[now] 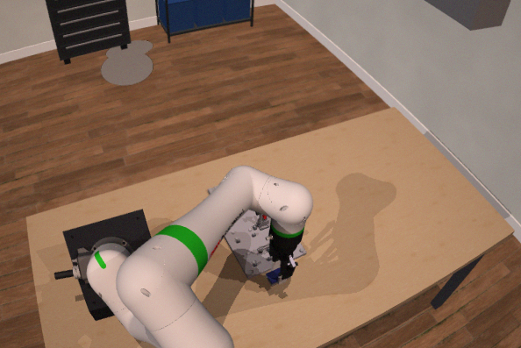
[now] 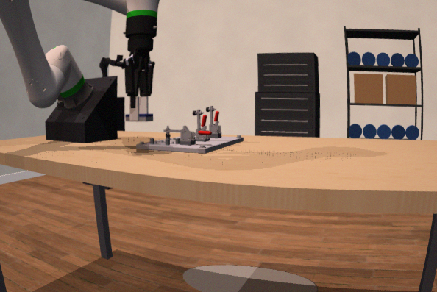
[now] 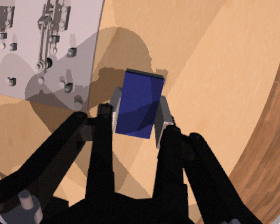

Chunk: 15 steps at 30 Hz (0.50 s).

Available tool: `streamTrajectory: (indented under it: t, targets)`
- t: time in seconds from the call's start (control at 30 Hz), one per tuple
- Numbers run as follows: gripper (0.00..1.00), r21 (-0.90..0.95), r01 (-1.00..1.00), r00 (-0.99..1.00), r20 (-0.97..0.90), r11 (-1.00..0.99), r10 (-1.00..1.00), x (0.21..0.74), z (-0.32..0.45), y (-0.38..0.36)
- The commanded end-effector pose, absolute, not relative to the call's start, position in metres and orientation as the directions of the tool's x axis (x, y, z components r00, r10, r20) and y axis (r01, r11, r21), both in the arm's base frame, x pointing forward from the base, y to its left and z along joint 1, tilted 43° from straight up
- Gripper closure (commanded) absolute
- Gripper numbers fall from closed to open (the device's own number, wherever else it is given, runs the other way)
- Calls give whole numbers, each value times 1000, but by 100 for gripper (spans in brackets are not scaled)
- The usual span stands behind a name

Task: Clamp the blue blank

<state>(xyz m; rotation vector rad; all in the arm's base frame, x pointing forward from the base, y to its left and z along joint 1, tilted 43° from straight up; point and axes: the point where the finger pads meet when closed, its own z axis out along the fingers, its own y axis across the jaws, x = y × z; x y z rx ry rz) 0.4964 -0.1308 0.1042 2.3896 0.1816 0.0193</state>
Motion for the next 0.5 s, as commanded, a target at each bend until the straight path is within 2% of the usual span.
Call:
streamTrajectory:
  t: [0.0,0.47]
  targets:
    - [100,677,125,990,-37,-725,137,495,93,-119]
    - [100,677,125,990,-37,-725,137,480,4,-29]
